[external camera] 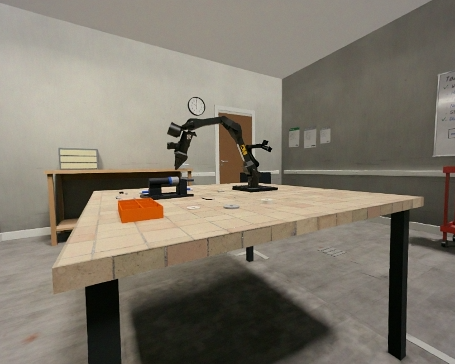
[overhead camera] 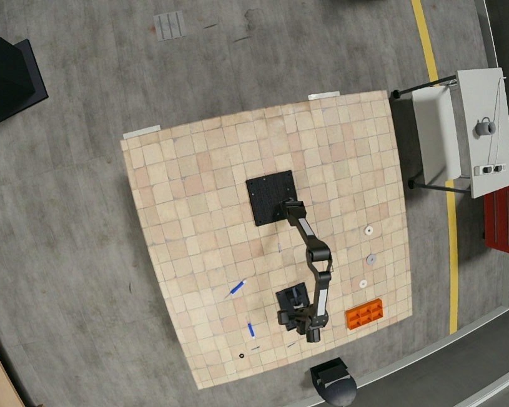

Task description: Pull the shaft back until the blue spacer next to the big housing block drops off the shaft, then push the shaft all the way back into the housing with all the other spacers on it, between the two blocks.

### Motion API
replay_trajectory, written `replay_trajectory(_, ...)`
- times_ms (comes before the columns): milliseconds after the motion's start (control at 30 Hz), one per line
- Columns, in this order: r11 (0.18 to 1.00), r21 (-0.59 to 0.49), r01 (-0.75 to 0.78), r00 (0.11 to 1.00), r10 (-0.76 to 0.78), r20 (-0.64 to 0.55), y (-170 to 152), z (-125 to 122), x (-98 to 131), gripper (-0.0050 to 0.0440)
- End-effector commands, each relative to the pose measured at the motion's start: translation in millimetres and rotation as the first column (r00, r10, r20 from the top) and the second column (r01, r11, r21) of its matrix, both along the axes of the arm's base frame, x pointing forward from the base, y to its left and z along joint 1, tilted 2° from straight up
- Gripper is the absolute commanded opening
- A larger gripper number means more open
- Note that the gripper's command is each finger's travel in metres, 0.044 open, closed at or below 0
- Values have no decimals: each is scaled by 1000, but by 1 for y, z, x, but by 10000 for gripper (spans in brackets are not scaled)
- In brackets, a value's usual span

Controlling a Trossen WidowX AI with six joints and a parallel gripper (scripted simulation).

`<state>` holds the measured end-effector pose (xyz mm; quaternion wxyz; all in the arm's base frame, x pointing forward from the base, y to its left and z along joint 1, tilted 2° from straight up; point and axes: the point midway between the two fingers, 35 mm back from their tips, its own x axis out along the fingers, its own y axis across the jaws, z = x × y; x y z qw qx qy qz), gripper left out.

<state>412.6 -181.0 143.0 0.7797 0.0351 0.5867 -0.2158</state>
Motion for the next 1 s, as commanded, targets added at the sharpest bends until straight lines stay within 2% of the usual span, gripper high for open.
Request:
replay_trajectory(0, 994, 70, -81, 995, 85, -51, 15, 15, -1, 440)
replay_trajectory(100, 991, 90, -98, 992, 104, -68, 18, 16, -3, 440)
replay_trajectory(133, 985, 132, -108, 984, 125, -128, 25, 15, -15, 440)
replay_trajectory(167, 976, 157, -150, 979, 169, -113, 30, 19, -10, 440)
replay_trajectory(400, 931, 303, -205, 936, 277, -216, 54, 27, -34, 440)
replay_trajectory(967, 930, 303, -206, 938, 277, -211, 55, 32, -37, 440)
